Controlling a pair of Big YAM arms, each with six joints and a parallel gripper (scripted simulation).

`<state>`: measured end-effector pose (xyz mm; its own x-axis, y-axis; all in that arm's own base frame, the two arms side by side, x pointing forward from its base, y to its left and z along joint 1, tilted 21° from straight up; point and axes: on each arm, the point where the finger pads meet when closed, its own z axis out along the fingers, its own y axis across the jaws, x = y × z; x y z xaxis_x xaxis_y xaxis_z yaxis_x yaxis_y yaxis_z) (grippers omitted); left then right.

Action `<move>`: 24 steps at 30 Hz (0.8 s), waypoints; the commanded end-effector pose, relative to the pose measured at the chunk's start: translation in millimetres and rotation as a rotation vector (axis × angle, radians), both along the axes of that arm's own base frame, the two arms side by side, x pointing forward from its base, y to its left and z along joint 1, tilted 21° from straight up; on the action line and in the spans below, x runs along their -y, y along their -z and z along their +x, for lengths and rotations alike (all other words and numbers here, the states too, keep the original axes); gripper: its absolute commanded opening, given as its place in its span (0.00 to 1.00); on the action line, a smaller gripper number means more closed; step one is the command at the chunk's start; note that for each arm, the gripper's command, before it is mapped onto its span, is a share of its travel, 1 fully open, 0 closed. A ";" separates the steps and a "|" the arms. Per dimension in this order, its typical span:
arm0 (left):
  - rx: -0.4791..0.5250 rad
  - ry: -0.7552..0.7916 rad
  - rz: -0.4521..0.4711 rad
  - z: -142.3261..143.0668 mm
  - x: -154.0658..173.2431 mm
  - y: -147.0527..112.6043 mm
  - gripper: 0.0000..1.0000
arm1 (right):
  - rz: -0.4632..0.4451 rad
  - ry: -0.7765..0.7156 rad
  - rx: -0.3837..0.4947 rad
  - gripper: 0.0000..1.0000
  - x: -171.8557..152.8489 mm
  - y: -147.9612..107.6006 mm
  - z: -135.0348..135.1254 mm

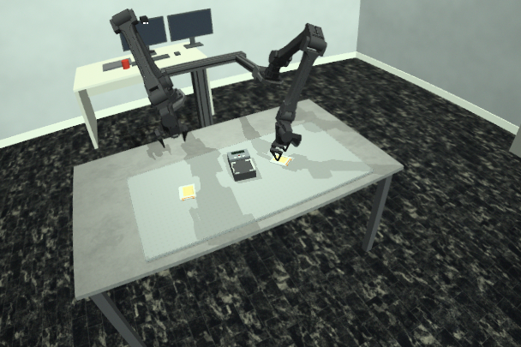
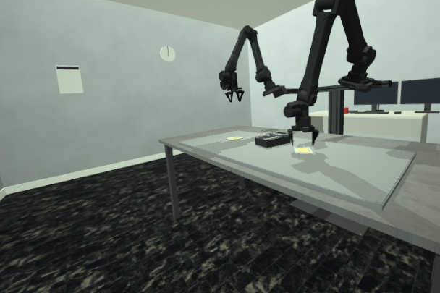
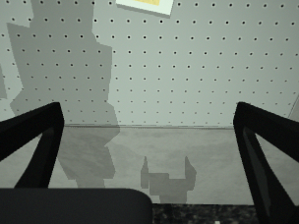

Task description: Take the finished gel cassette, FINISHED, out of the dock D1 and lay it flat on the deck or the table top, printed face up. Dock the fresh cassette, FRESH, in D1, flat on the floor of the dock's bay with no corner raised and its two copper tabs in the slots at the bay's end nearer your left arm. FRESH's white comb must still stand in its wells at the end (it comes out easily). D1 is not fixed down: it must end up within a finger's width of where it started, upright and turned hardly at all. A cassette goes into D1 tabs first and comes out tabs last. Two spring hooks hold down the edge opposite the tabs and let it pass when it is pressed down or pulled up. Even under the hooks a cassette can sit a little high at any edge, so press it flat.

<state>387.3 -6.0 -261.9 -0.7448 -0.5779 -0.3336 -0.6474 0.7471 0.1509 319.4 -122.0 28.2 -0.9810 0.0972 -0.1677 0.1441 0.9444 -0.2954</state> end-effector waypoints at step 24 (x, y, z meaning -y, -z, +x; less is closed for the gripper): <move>0.000 0.000 -0.001 1.4 -6.8 14.7 0.98 | -0.006 -0.007 0.023 1.00 -2.4 -10.3 14.1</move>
<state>388.5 -3.1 -269.8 -0.7447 -0.5775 -0.3346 -0.6471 0.7476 0.1499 319.4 -122.0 28.2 -0.9810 0.0972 -0.1677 0.1441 0.9444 -0.2954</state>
